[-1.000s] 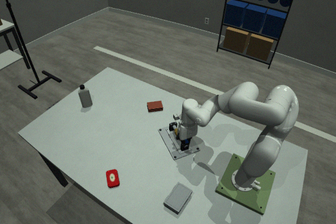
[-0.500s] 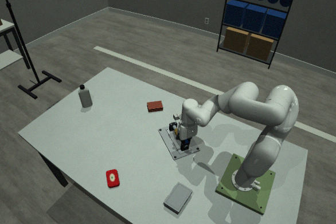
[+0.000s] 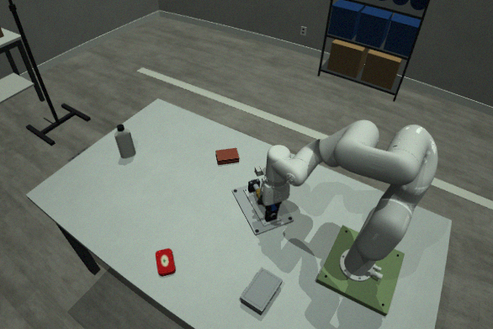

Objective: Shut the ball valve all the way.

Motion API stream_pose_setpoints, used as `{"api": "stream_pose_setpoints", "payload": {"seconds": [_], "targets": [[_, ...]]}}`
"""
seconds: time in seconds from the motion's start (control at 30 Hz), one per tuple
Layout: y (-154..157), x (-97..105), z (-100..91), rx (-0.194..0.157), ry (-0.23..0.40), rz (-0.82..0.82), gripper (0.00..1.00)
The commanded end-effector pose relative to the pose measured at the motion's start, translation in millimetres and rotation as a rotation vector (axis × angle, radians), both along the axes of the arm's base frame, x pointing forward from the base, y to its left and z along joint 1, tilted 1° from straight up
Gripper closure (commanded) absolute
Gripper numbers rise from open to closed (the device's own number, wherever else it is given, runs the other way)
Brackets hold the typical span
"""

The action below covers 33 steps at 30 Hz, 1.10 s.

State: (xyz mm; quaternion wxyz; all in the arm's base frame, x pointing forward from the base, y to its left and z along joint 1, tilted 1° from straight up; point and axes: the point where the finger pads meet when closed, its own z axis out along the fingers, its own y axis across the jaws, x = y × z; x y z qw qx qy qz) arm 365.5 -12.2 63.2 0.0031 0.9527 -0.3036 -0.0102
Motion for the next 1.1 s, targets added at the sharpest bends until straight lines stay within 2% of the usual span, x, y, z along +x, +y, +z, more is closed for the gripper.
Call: {"api": "stream_pose_setpoints", "payload": {"seconds": [0.0,1.07], "targets": [[3,3,1.4,0.000,-0.007,-0.014,1.00],[14,13,1.3,-0.004,-0.007,-0.206,1.00]]}}
